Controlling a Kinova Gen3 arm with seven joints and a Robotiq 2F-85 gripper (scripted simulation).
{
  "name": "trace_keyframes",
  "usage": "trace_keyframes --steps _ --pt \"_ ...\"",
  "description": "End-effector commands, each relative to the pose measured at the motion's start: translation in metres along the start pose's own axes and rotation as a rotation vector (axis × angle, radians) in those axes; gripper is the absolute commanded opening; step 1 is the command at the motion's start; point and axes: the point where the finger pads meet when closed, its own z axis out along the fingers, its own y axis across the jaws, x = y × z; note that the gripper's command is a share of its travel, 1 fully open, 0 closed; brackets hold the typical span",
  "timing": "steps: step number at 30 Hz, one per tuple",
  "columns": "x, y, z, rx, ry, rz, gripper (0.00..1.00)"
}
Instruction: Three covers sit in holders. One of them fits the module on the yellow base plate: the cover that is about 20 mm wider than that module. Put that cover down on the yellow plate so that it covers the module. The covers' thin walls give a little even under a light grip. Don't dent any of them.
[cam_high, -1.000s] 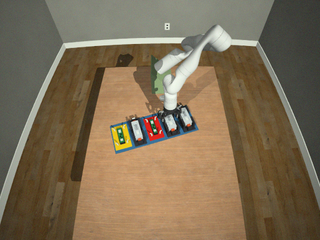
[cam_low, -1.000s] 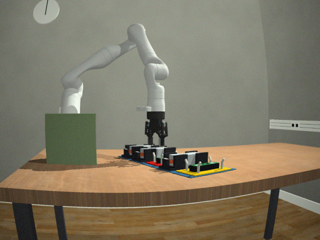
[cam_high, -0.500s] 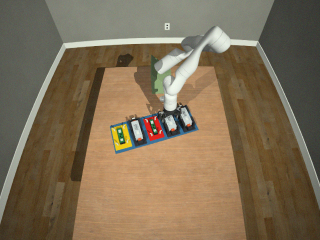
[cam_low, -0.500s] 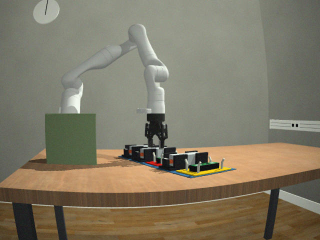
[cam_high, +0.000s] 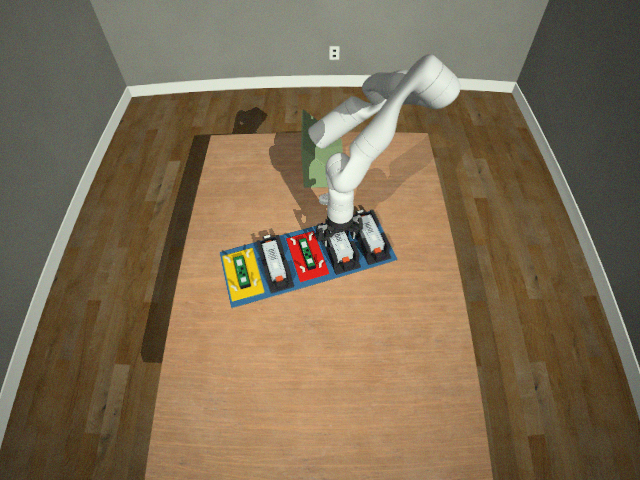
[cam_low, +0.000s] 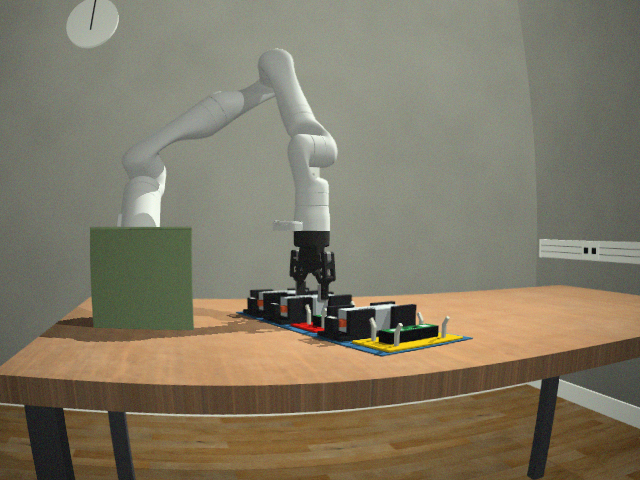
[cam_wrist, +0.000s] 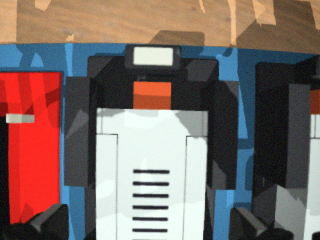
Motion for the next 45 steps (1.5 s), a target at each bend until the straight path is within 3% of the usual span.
trace_keyframes --steps 1,26,27,45 --pt "0.0 0.0 0.003 0.001 -0.001 0.0 1.0" --pt "0.0 0.0 0.014 0.001 -0.001 0.0 1.0" --pt "0.0 0.0 0.014 0.001 -0.001 0.0 0.7" --pt "0.0 0.0 0.014 0.001 -0.001 0.0 0.7"
